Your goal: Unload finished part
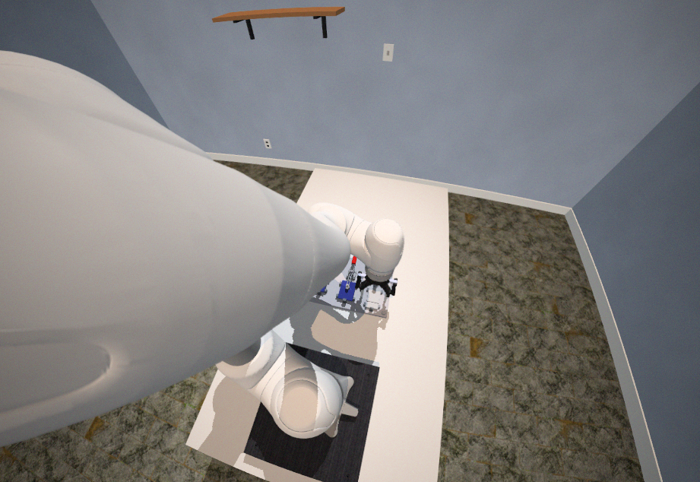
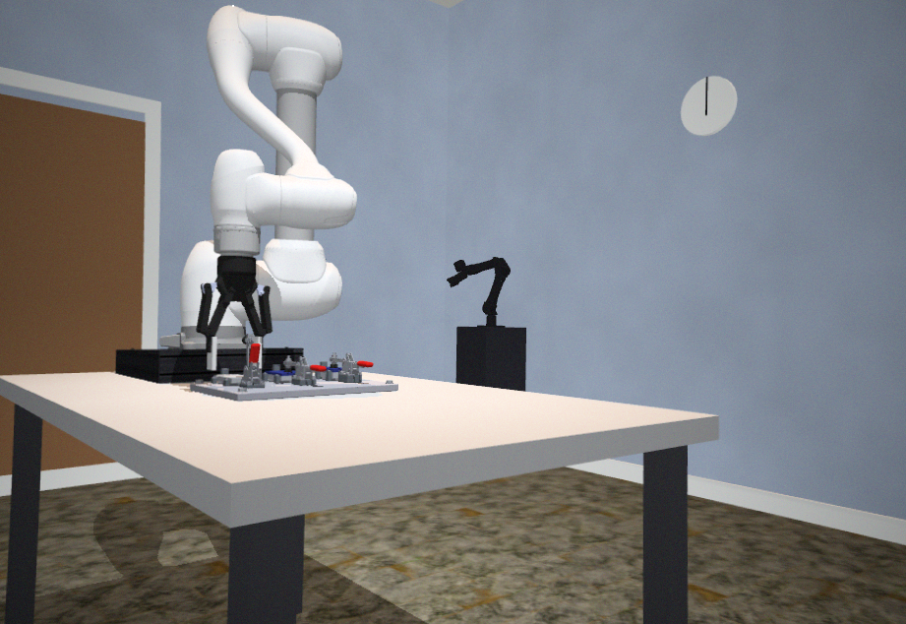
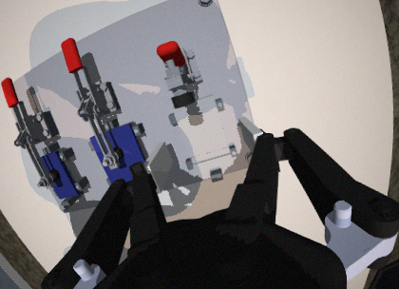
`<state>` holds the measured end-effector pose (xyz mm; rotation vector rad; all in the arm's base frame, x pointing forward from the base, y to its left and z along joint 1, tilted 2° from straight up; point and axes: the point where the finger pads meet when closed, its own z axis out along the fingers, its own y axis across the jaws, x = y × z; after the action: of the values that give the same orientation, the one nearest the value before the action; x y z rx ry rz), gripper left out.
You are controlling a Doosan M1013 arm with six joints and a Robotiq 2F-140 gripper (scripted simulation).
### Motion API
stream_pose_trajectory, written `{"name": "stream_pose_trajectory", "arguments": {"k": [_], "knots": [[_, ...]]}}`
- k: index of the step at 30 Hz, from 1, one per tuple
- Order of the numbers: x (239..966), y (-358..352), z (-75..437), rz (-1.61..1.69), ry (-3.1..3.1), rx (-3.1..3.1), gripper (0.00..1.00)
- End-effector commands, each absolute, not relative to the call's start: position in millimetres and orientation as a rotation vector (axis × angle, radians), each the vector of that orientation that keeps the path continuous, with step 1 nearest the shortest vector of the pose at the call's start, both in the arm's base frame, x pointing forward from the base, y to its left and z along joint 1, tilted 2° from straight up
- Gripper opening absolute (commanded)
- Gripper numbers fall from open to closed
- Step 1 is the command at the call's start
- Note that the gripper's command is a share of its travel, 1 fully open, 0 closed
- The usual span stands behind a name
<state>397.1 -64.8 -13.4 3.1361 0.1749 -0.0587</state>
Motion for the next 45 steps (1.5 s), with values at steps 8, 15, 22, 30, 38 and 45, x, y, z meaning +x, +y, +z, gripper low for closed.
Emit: {"name": "stream_pose_trajectory", "arguments": {"k": [8, 15, 22, 30, 38, 45], "knots": [[396.8, -64.8, -21.5, -0.059, 0.175, 3.136, 0.58], [396.6, -64.8, -26.5, -0.059, 0.175, 3.136, 0.58], [396.6, -64.7, -27.9, -0.059, 0.175, 3.136, 0.58], [396.6, -64.7, -28.1, -0.059, 0.175, 3.136, 0.58], [396.6, -64.7, -28.1, -0.059, 0.175, 3.136, 0.58], [396.6, -64.7, -28.1, -0.059, 0.175, 3.136, 0.58]]}}
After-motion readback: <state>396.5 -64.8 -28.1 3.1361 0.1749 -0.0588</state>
